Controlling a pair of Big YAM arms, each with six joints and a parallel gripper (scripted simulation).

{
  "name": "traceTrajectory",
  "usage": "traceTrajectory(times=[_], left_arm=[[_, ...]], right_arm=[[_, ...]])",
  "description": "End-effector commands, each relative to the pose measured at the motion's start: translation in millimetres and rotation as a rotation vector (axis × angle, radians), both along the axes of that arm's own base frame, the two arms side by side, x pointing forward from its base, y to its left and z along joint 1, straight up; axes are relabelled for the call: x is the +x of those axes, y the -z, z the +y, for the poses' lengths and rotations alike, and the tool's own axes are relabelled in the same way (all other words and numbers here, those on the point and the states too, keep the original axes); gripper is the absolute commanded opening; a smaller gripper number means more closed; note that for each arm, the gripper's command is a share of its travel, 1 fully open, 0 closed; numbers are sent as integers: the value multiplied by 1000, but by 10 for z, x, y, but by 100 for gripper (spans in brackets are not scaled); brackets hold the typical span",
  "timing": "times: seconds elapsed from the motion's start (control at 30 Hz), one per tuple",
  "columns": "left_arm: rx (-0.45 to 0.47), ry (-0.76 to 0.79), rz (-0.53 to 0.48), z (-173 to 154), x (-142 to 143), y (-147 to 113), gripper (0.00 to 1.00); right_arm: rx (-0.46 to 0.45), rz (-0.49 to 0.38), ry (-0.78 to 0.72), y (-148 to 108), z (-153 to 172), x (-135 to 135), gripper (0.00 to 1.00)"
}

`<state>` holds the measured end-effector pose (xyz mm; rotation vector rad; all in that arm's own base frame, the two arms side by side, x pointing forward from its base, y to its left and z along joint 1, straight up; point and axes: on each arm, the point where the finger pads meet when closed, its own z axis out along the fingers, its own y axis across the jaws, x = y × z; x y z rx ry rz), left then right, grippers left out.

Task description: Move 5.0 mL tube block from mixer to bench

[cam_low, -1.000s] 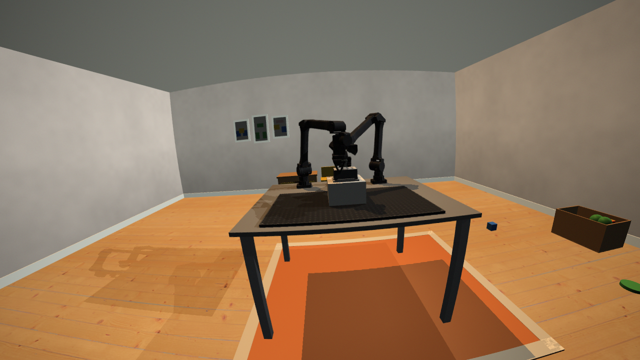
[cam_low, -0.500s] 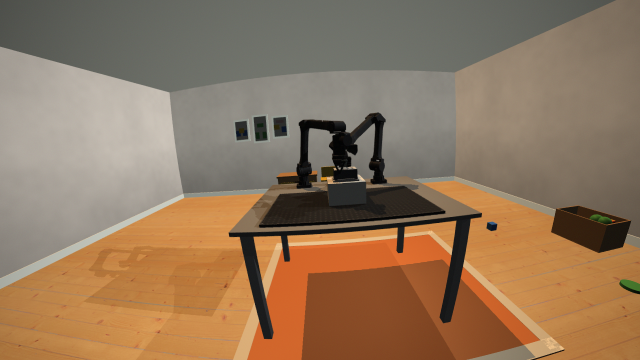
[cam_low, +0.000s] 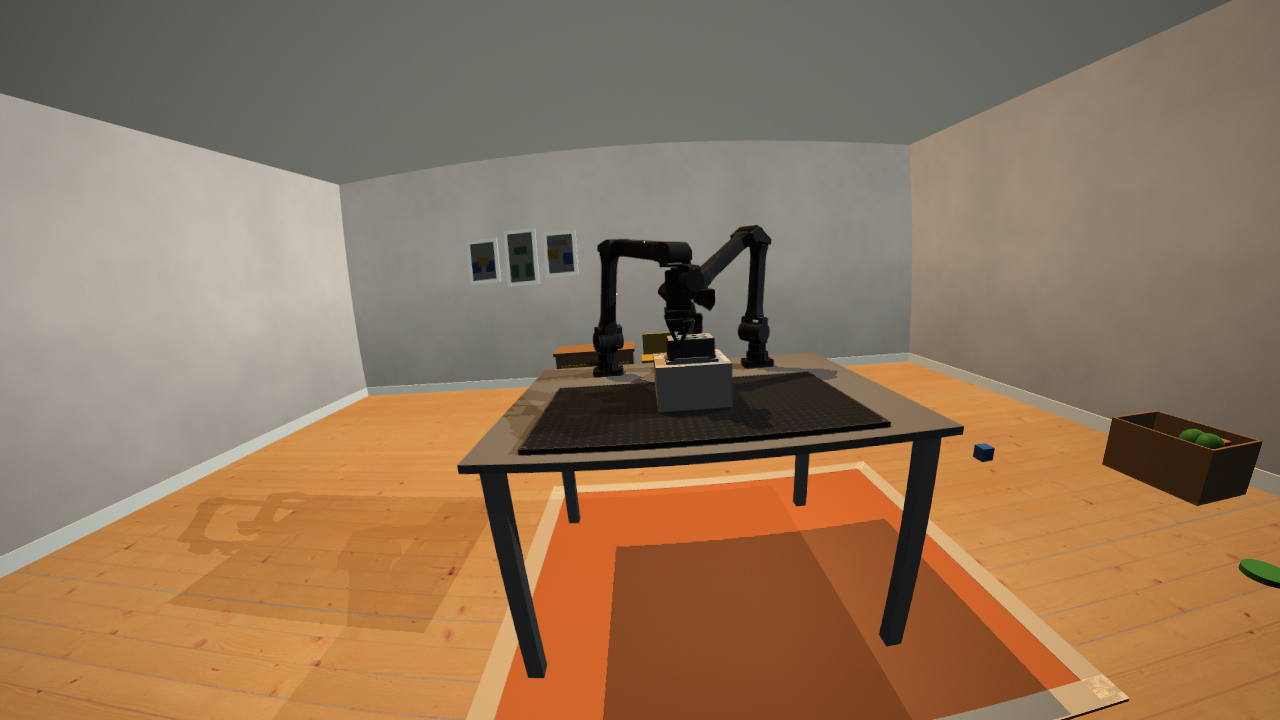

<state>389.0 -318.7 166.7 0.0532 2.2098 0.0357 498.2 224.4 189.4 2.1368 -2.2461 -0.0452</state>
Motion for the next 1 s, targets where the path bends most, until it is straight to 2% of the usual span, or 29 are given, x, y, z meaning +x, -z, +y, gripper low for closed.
traceTrajectory(times=[0.0,0.97], left_arm=[[-30,-4,-19,-54,97,-218,0],[-28,-6,-18,-43,97,-220,0]], right_arm=[[11,-11,25,-123,33,129,0],[20,-13,17,-151,52,162,0]])
